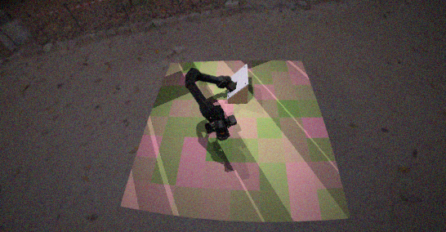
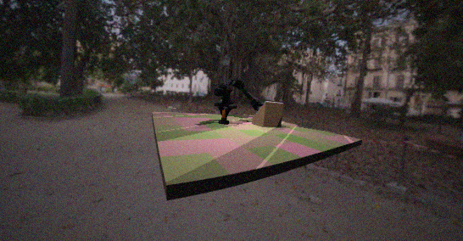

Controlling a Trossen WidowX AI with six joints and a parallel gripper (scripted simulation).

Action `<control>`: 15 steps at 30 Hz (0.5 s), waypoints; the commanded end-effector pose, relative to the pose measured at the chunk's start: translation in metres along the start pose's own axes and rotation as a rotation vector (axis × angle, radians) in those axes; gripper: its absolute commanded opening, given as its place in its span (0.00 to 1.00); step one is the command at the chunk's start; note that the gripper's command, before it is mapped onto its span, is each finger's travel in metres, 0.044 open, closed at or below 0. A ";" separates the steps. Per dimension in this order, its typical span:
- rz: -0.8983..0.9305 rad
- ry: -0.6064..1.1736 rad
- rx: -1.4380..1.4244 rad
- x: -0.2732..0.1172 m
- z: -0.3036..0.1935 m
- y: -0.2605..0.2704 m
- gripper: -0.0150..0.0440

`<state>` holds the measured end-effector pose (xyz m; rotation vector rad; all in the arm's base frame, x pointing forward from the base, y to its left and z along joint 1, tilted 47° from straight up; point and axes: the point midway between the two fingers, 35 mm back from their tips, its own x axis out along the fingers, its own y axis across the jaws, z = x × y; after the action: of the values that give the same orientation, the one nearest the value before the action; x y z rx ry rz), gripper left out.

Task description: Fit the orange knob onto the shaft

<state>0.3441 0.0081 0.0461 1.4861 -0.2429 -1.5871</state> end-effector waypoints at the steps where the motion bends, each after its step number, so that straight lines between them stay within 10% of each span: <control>1: 0.000 0.000 -0.003 0.000 0.000 0.000 0.25; 6: 0.000 0.000 -0.003 0.000 0.000 0.000 0.25; 15: 0.000 0.000 -0.003 0.000 0.000 0.000 0.65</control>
<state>0.3440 0.0081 0.0461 1.4862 -0.2434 -1.5873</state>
